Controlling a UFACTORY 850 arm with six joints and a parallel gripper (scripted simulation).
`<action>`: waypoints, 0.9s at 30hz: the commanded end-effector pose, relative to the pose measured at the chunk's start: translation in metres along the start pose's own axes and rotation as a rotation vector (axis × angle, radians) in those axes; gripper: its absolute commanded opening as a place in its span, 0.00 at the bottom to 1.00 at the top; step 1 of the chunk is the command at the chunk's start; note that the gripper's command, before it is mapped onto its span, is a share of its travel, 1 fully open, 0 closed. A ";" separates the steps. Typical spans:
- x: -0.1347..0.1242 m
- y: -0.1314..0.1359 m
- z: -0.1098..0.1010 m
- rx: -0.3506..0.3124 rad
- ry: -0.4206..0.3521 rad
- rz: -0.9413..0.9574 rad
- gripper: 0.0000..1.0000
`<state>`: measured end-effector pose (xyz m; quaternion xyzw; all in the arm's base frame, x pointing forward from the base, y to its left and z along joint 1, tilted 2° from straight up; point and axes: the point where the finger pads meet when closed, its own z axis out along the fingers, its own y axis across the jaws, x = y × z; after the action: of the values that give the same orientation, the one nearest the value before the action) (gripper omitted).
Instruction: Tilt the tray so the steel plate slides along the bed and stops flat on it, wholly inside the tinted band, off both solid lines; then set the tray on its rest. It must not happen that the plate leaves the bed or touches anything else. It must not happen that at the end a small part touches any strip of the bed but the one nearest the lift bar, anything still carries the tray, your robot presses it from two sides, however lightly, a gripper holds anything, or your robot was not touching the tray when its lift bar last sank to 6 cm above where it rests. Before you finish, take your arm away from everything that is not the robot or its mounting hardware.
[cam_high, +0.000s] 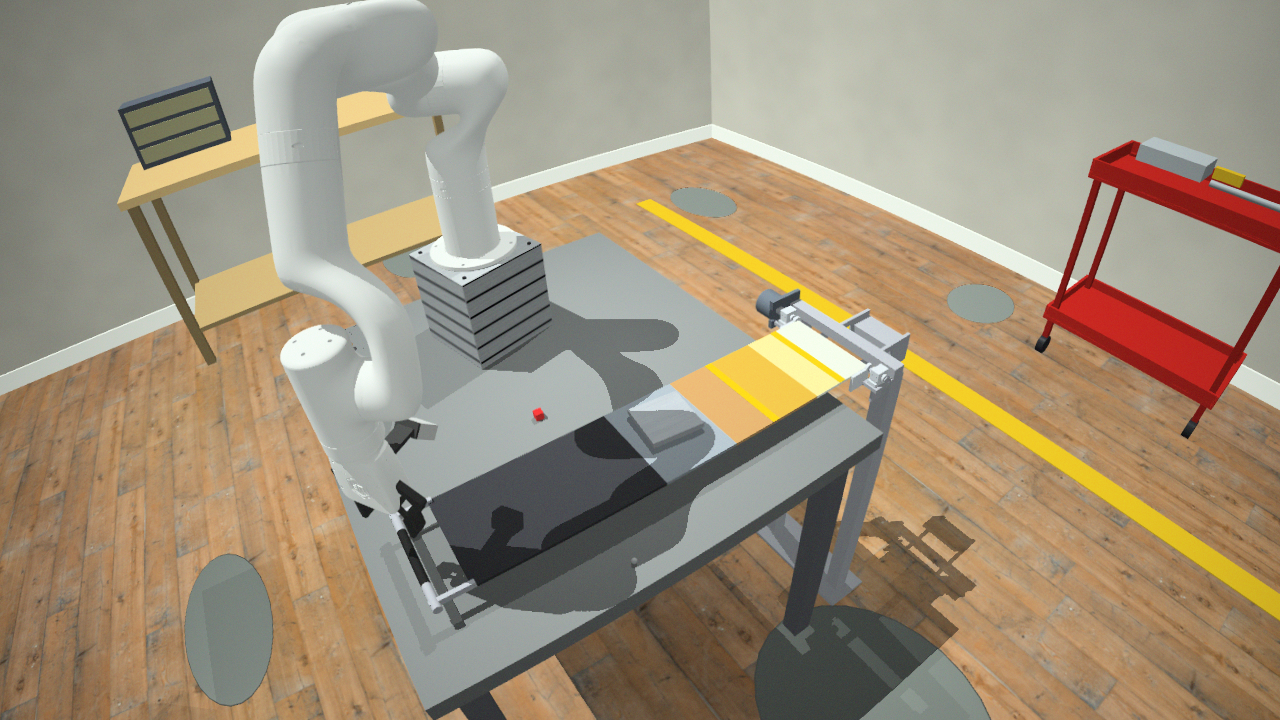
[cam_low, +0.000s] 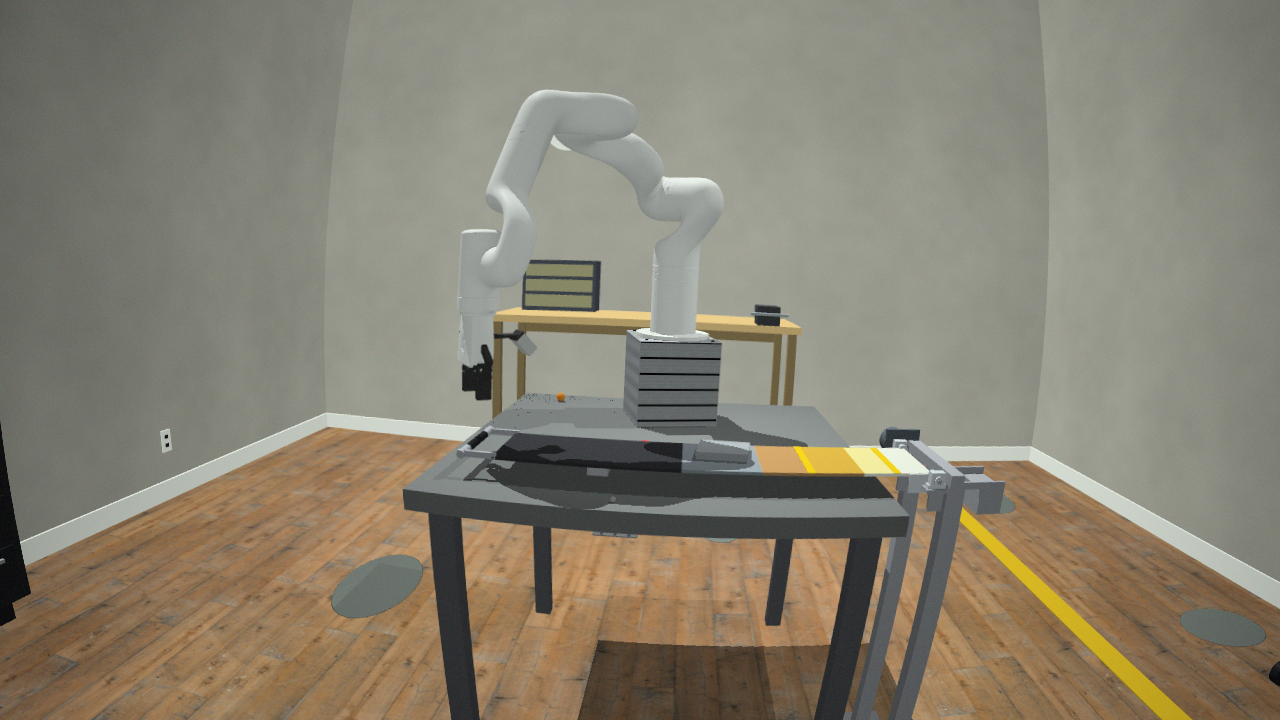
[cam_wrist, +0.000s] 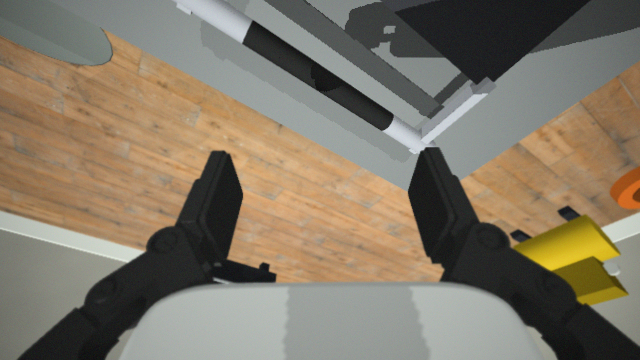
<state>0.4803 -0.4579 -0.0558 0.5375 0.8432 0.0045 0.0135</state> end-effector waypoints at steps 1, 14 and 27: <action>-0.001 0.000 0.000 -0.015 0.003 -0.088 1.00; -0.001 0.001 0.006 -0.015 0.000 -0.428 1.00; -0.001 0.001 0.011 -0.015 -0.002 -0.732 1.00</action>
<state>0.4807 -0.4579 -0.0663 0.2467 0.9690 0.0002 0.0142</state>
